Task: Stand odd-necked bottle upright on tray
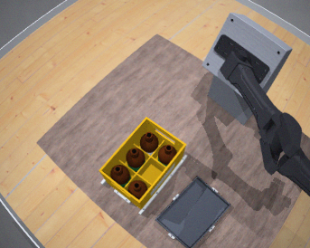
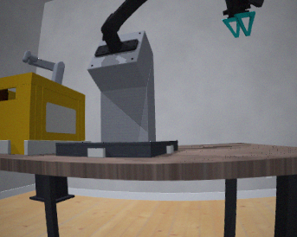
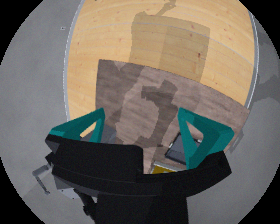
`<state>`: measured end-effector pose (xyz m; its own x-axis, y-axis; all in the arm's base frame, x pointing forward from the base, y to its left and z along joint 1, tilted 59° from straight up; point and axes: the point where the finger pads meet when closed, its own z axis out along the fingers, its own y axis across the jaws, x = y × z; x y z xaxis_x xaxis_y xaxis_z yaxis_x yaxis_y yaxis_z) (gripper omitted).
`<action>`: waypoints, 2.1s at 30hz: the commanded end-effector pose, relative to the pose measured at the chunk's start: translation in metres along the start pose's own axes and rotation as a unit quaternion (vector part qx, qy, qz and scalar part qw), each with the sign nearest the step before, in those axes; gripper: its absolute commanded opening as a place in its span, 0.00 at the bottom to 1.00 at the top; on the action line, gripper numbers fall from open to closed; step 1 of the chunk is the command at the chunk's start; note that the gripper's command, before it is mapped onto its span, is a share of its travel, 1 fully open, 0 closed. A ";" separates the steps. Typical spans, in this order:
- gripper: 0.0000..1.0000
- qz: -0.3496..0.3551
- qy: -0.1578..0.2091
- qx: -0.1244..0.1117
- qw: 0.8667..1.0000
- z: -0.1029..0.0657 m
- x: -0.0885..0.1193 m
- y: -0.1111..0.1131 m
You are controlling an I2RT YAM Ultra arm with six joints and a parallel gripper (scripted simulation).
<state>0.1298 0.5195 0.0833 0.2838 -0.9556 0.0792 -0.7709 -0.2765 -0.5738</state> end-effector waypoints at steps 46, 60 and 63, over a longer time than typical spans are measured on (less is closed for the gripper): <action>1.00 0.333 -0.077 0.022 0.940 0.006 0.142 -0.182; 1.00 0.490 -0.122 0.079 0.860 -0.011 0.260 -0.252; 1.00 0.521 -0.133 0.096 0.838 -0.018 0.289 -0.264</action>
<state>0.4004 0.3156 0.2432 -0.3891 -0.6968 -0.6026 -0.6081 0.6856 -0.4001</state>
